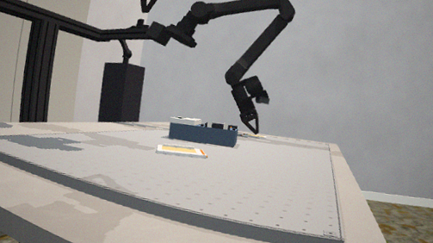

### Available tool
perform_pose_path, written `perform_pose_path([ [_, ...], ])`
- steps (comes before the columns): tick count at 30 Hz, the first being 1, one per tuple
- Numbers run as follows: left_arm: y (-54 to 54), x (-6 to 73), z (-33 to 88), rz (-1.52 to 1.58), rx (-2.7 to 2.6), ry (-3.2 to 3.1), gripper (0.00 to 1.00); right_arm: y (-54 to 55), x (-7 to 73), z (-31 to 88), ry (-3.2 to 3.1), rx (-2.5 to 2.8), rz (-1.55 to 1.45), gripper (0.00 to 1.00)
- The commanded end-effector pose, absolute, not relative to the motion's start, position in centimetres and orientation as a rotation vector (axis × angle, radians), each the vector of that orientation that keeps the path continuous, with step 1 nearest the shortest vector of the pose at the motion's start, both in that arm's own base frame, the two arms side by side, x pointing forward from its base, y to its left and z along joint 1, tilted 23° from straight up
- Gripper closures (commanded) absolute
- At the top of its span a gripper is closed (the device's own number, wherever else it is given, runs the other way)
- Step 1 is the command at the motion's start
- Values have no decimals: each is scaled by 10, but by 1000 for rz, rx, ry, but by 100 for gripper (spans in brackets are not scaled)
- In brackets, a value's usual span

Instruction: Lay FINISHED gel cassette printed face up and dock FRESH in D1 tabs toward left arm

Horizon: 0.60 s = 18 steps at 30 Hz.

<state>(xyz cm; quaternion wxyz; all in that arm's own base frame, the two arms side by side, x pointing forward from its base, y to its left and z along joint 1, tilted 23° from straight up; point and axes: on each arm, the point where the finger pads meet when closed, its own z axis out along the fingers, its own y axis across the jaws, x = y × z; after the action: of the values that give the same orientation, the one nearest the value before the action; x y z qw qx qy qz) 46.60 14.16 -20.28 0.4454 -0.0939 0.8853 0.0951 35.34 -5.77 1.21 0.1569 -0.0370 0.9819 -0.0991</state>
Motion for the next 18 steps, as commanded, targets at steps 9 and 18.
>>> perform_pose_path([
  [9, 138, 457, -193, 236, -233, 2187, 2, -59, 368, 29, 2775, -114, -285, 0],
  [18, 137, 455, -192, 236, -233, 2188, 2, -59, 368, 29, 2775, -114, -285, 0],
])
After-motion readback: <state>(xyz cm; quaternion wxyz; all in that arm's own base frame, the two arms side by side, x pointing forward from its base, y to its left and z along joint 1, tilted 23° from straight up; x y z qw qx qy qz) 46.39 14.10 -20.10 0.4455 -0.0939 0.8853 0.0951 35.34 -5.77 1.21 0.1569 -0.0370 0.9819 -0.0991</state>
